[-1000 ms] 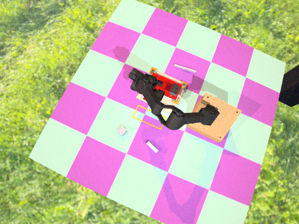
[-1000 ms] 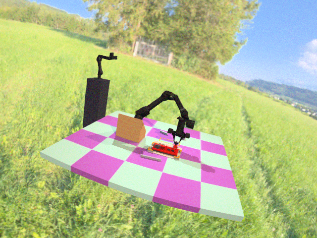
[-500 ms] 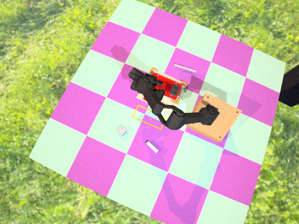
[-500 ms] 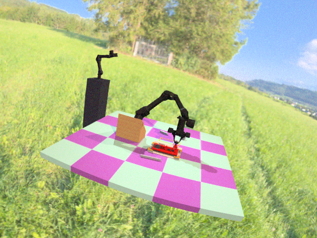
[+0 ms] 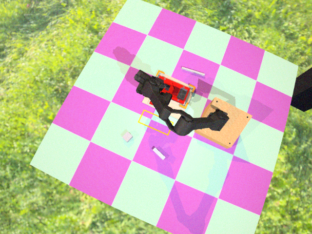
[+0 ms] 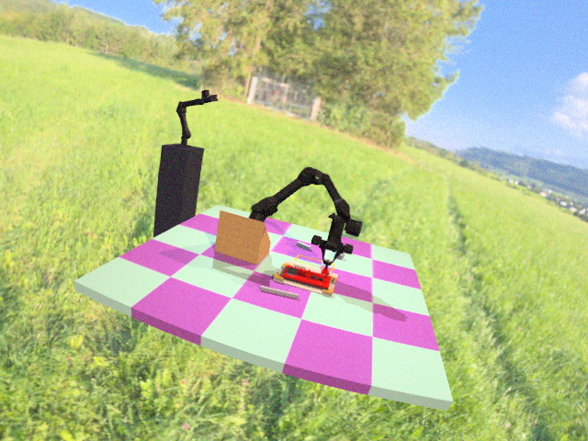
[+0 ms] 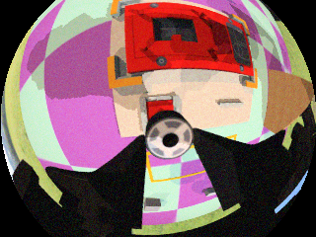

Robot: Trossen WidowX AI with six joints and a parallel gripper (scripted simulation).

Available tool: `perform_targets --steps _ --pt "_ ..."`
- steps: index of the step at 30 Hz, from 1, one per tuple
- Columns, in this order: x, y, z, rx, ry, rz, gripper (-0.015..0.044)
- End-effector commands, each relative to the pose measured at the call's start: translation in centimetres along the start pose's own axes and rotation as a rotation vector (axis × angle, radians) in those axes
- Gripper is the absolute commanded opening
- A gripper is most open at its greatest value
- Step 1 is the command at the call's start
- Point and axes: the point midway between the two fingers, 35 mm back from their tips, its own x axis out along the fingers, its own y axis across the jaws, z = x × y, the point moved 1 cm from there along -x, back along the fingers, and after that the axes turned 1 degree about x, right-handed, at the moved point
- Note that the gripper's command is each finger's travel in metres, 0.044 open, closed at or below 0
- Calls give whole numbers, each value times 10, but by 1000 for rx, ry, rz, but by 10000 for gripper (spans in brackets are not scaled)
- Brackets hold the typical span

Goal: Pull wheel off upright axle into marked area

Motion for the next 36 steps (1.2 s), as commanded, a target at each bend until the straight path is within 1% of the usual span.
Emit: perform_targets --steps 1,27,36 --pt "-5 2 0 -5 -1 11 0" --pt "-14 1 0 -3 0 12 0" --pt "-44 -4 1 -2 -1 11 0"
